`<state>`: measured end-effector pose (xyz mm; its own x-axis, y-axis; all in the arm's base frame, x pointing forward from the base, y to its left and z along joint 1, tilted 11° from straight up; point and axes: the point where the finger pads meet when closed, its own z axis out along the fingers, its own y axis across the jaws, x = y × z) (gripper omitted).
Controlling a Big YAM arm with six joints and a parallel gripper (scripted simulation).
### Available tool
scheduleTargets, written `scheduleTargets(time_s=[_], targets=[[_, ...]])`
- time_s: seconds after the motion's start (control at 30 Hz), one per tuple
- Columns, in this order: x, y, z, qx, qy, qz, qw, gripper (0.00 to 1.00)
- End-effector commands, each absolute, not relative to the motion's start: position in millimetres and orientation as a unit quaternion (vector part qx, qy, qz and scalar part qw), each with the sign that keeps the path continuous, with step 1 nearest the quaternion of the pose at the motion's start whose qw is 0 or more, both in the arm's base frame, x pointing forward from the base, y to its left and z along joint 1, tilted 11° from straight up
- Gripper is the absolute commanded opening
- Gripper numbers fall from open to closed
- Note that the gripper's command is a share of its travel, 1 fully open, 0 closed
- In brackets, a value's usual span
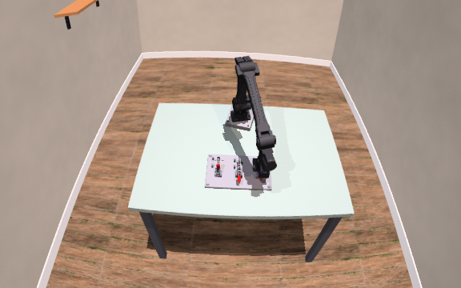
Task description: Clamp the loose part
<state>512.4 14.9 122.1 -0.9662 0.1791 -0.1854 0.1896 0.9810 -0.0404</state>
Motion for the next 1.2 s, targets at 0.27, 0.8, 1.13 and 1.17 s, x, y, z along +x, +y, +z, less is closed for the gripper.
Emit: scheduleTargets(time_s=[0.27,0.8,1.13,1.17], targets=[[515.7,18.2,112.6,0.089,0.992,-0.031,0.088,0.00],[515.7,18.2,112.6,0.089,0.992,-0.031,0.088,0.00],[515.4,17.3,109.4,0.089,0.992,-0.031,0.088,0.00],[515.5,17.3,109.3,0.089,0.992,-0.031,0.088,0.00]])
